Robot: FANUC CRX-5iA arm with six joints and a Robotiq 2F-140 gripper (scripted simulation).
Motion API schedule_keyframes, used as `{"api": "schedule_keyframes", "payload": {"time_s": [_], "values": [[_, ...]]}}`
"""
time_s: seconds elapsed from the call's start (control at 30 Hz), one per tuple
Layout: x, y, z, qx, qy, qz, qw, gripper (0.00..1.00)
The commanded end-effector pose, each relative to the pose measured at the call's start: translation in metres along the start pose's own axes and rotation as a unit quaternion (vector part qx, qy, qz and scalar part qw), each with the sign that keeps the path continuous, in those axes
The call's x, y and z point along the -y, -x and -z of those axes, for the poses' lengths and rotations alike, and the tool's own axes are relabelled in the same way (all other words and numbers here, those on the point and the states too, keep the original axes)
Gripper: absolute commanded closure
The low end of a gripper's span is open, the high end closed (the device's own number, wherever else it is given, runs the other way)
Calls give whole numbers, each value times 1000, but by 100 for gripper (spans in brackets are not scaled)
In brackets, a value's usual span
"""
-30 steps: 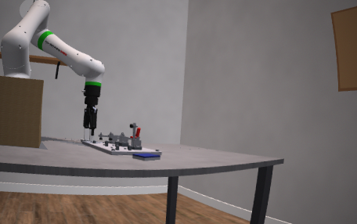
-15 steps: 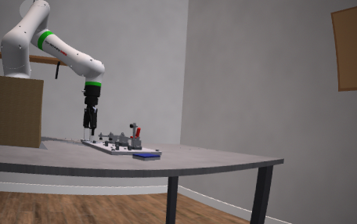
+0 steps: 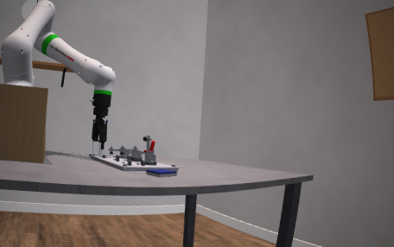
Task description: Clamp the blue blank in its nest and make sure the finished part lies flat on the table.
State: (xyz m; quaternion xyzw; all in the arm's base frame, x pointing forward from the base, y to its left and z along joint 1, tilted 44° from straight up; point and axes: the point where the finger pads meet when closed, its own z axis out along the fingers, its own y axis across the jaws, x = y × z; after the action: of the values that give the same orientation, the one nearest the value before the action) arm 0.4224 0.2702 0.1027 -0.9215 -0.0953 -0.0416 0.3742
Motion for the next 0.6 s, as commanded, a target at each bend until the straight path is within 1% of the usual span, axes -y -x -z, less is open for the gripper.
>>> {"api": "schedule_keyframes", "payload": {"time_s": [0.0,0.2,0.27,0.4,0.57], "values": [[0,0,0,0,0,0,1000,46],[0,0,3,0,0,0,1000,46],[0,0,7,0,0,0,1000,46],[0,0,26,0,0,0,1000,46],[0,0,59,0,0,0,1000,46]]}}
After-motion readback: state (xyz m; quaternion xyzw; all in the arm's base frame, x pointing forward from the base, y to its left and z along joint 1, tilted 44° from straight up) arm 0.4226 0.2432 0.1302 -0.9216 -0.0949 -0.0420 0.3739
